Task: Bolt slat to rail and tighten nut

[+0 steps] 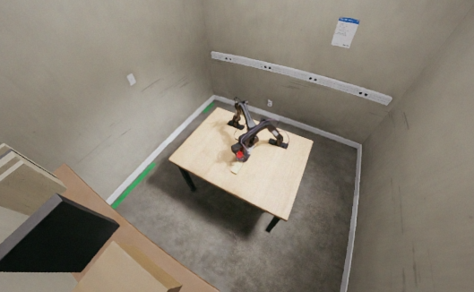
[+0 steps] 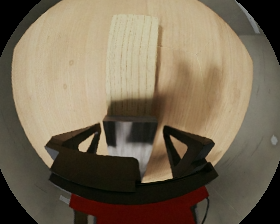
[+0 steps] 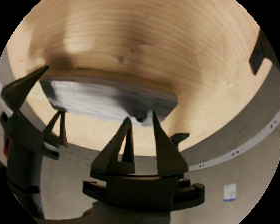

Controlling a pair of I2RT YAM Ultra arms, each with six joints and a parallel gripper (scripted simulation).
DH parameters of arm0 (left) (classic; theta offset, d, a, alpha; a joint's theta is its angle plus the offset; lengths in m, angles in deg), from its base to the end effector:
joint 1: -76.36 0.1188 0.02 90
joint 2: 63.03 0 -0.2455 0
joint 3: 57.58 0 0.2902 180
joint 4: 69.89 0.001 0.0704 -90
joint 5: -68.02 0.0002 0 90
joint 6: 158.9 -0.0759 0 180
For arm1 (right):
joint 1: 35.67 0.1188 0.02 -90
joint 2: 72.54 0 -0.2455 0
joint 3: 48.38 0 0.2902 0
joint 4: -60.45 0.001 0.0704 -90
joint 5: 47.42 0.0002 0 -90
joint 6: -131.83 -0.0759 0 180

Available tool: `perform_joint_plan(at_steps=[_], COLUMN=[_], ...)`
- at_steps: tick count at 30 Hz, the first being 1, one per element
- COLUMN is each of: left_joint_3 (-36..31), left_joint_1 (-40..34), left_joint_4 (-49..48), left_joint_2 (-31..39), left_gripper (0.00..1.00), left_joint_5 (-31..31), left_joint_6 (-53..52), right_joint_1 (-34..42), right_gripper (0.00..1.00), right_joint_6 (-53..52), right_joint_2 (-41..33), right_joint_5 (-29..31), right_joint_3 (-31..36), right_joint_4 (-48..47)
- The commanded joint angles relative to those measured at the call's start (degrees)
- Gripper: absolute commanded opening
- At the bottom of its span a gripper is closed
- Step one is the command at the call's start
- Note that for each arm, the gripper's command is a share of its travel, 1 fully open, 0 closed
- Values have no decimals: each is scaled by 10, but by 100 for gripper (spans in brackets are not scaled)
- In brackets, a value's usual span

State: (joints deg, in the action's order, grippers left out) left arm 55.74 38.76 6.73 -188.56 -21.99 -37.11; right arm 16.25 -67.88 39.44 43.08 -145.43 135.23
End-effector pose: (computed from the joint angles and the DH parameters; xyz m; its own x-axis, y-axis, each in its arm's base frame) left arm 0.3564 -0.2732 0.1109 -0.9947 0.1011 -0.0174 0.1013 0.9948 -0.0106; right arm 0.2420 0.3094 0.1254 -0.5330 0.8461 -0.0065 0.8461 0.5330 0.0077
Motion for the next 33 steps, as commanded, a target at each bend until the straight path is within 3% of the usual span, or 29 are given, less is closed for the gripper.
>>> perform_joint_plan(at_steps=[1, 18, 20, 21, 33], left_joint_3=[-9, -9, -3, 0, 2], left_joint_1=[3, 3, 1, 1, 0], left_joint_4=[-9, -9, -5, -3, 0], left_joint_2=[-4, -4, 0, 2, 5], left_gripper=[100, 100, 77, 72, 72], left_joint_5=[0, 0, 0, 0, 0], left_joint_6=[1, 1, 1, 0, 0], right_joint_1=[0, 0, 0, 0, 0], right_gripper=[34, 34, 34, 34, 34], right_joint_6=[0, 0, 0, 0, 0], right_joint_2=[-4, -4, -4, -4, -4], right_joint_5=[0, 0, 0, 0, 0], right_joint_3=[-2, -2, -2, -2, -2], right_joint_4=[0, 0, 0, 0, 0])
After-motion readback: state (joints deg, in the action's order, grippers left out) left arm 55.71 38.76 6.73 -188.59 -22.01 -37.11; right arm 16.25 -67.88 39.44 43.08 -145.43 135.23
